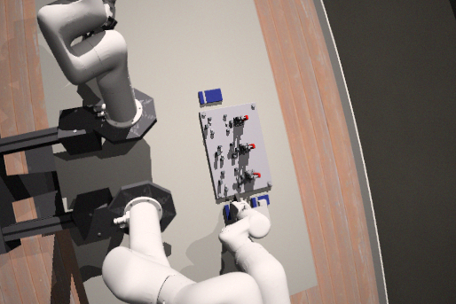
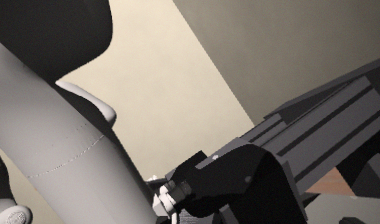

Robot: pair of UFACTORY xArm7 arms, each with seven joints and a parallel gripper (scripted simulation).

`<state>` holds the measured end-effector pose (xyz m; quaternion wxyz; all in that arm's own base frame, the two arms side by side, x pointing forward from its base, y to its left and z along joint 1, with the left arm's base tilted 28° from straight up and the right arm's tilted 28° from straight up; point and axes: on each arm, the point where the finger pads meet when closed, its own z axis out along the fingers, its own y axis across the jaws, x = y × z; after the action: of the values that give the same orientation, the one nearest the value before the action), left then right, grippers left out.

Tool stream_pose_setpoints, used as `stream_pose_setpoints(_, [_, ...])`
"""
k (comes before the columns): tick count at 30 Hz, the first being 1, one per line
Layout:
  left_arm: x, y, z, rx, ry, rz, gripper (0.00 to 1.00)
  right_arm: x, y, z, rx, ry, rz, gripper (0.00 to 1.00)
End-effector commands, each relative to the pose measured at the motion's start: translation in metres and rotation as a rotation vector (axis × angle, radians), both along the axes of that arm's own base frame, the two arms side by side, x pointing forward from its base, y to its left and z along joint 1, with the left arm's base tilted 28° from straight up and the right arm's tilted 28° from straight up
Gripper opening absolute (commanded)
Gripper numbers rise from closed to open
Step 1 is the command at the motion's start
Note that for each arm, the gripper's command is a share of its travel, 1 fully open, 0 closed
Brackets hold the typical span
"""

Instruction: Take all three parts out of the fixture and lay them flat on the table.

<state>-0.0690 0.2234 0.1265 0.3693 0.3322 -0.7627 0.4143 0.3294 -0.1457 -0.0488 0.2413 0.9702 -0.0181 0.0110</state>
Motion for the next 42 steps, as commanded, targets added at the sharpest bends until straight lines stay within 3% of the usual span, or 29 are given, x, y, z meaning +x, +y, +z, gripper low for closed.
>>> stream_pose_setpoints(1, [0.0,0.0004,0.0006,0.002,0.001,0.0,1.0,0.0011,-0.0002,-0.0008,0.001,-0.002,0.001,0.0])
stream_pose_setpoints(31, [0.0,0.0004,0.0006,0.002,0.001,0.0,1.0,0.0011,-0.0026,-0.0046,0.001,-0.002,0.001,0.0])
stream_pose_setpoints(32, [0.0,0.0004,0.0006,0.002,0.001,0.0,1.0,0.0011,-0.0026,-0.0046,0.001,-0.002,0.001,0.95])
stream_pose_setpoints(42, [0.0,0.0004,0.0006,0.002,0.001,0.0,1.0,0.0011,-0.0026,-0.0046,0.001,-0.002,0.001,0.95])
